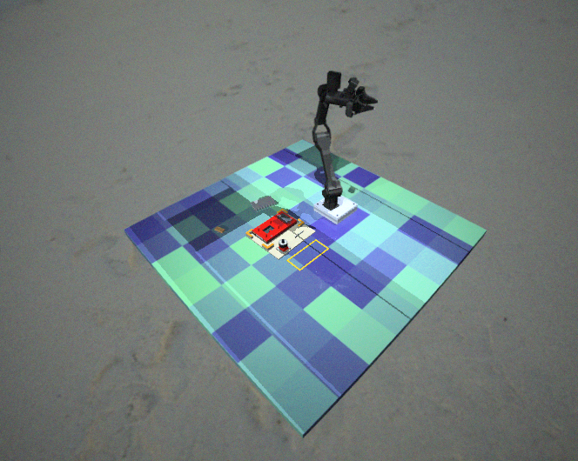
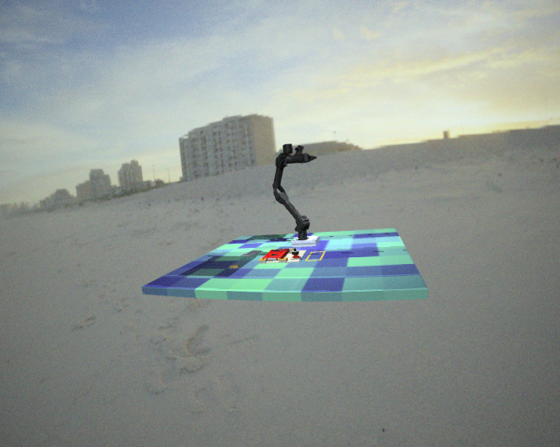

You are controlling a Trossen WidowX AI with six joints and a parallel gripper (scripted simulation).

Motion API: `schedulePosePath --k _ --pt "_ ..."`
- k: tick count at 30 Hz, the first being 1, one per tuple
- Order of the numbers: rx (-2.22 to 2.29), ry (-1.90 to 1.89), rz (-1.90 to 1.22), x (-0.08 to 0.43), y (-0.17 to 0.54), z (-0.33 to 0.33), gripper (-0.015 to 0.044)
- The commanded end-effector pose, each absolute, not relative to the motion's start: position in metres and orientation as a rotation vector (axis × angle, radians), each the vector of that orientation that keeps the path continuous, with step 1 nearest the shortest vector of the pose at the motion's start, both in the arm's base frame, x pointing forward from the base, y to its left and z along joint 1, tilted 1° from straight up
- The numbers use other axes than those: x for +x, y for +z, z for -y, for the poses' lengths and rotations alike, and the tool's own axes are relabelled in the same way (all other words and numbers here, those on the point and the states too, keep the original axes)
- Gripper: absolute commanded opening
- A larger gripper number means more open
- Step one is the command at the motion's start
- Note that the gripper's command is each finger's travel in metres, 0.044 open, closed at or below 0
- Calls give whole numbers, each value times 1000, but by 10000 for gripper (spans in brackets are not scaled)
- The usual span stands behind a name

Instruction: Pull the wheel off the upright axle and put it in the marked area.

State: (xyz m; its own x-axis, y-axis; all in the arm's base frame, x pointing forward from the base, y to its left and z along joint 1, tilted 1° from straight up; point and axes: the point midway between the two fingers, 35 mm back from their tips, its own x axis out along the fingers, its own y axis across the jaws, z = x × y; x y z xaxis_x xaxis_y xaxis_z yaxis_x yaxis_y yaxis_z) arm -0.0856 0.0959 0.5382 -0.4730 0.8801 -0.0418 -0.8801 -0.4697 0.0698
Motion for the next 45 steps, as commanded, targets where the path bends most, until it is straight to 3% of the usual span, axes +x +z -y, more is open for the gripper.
schedulePosePath --k 1,11,21,33,45 --pt "-11 1897 -257 -46 522 -149 300" --pt "-23 1478 -574 69 462 -230 300" --pt "-29 1076 -812 194 377 -250 300" --pt "-73 589 -1134 310 249 -187 300" --pt "-93 92 -1529 355 116 -75 300"
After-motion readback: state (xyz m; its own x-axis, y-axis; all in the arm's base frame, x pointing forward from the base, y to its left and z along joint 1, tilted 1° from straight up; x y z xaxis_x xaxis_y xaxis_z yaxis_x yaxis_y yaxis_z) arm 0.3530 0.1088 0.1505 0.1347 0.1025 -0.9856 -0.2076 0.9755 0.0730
